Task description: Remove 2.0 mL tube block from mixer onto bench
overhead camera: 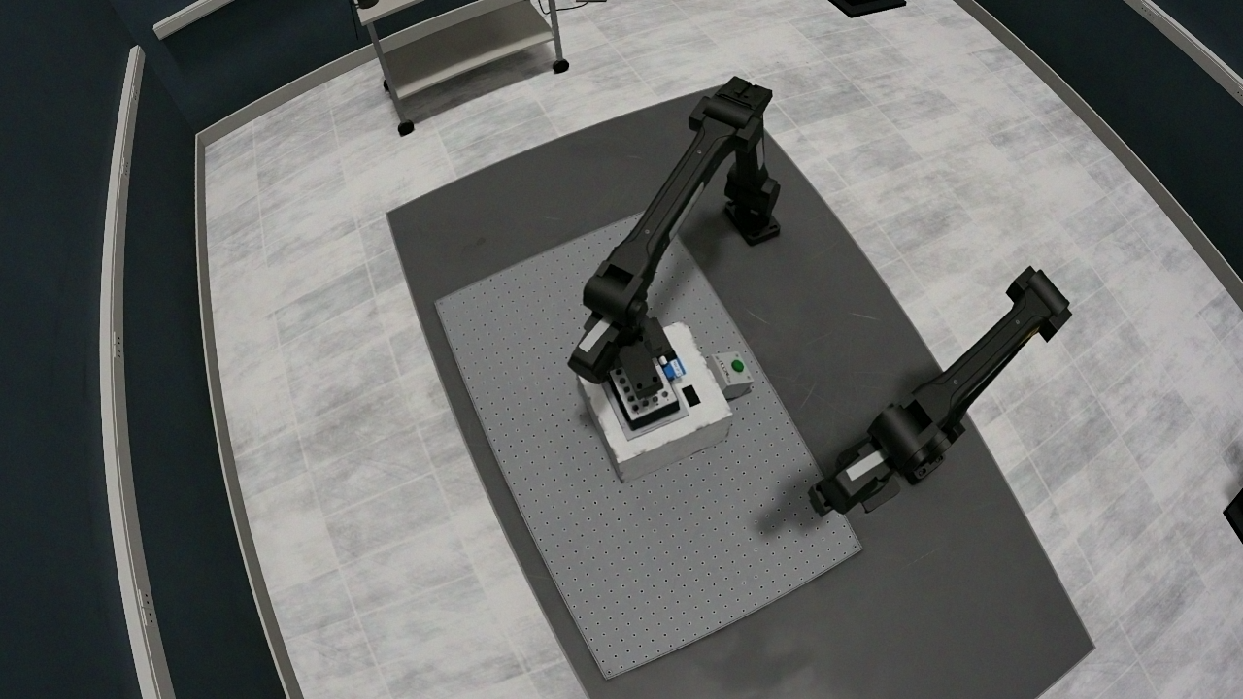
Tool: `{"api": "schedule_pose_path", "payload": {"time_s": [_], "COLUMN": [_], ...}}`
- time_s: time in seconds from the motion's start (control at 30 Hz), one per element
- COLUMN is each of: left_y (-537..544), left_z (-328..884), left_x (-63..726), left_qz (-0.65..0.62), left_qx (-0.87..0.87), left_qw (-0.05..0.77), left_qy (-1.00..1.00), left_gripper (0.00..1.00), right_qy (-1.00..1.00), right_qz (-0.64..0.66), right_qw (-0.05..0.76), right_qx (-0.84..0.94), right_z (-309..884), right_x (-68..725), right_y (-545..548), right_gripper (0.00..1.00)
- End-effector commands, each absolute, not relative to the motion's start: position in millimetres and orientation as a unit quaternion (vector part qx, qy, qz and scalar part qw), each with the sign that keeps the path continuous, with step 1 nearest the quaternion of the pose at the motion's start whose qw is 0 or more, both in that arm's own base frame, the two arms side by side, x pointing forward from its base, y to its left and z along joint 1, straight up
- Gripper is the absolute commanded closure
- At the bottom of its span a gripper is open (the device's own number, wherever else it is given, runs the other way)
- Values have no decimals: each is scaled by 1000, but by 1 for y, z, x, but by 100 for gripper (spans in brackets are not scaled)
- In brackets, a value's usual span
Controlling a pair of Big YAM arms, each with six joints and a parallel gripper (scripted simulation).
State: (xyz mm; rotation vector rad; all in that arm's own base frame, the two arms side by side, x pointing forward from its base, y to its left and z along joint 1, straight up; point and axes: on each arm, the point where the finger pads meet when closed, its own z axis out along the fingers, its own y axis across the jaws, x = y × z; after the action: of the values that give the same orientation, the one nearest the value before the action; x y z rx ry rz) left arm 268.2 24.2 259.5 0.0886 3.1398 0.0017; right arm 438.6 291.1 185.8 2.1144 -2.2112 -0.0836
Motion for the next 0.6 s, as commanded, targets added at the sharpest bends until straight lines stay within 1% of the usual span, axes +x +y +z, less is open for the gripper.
{"api": "schedule_pose_path", "payload": {"time_s": [0.0,0.57], "left_y": [26,26], "left_z": [277,283], "left_x": [279,282], "left_qz": [1,2], "left_qx": [21,21], "left_qw": [20,26], "left_qy": [1000,999], "left_gripper": [100,100], "right_qy": [-728,-720], "right_qz": [-22,-14], "right_qw": [-1,-33], "right_qx": [686,693], "right_z": [231,263], "right_x": [443,445], "right_y": [285,300], "right_gripper": [100,100]}}
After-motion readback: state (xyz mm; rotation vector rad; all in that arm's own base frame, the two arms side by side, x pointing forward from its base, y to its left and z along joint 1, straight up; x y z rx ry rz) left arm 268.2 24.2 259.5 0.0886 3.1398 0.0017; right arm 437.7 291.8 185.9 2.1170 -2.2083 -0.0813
